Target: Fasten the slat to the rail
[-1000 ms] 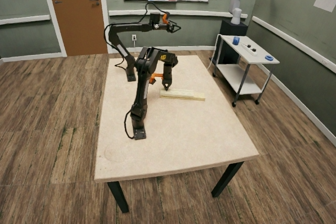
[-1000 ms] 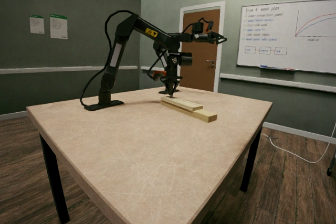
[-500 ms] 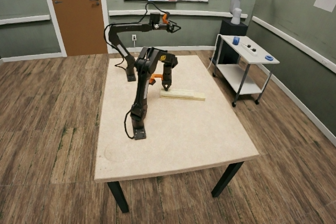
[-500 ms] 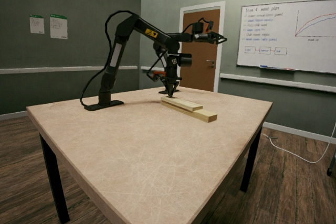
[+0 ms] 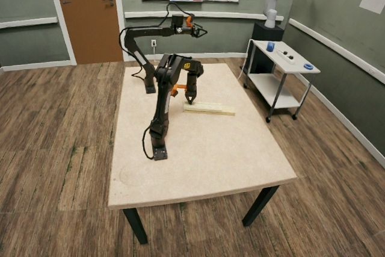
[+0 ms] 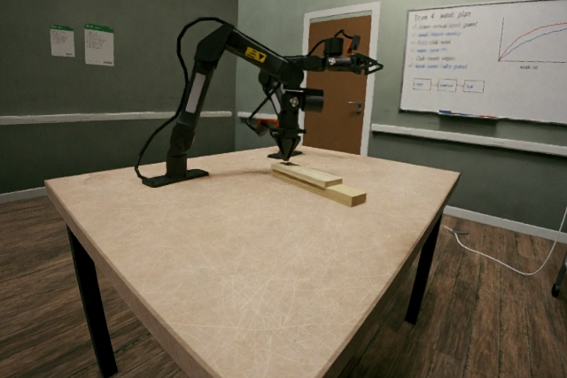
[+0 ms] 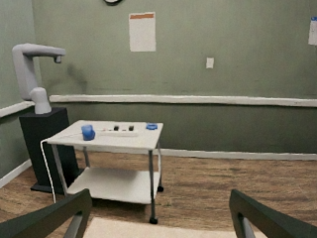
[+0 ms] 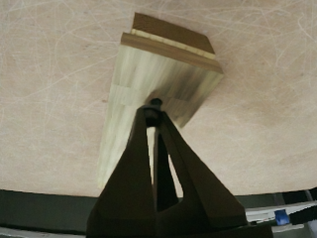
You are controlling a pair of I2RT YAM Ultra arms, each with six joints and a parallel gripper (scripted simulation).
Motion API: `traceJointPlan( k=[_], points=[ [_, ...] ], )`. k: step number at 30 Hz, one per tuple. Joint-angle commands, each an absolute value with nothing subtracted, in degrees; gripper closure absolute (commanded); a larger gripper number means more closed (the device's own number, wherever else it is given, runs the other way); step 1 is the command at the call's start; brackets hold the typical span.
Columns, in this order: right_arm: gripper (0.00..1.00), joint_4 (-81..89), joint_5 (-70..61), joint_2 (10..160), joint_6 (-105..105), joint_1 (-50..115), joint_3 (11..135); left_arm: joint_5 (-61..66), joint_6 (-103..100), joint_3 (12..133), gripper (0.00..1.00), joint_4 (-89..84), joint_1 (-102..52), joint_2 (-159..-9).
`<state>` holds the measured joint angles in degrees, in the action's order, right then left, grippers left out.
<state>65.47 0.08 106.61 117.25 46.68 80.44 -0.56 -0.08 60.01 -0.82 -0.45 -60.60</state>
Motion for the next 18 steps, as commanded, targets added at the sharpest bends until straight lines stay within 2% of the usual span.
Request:
traceJointPlan(
  k=[1, 18],
  points=[
    [0.88, 67.6, 0.0, 104.4, 117.2, 46.5, 82.9, 0.0, 0.0, 60.3, 0.00, 0.3, 0.0, -59.9],
    [0.88, 68.7, 0.0, 104.1, 118.4, 43.4, 83.9, 0.0, 0.0, 60.3, 0.00, 0.3, 0.0, -59.9]
  ],
)
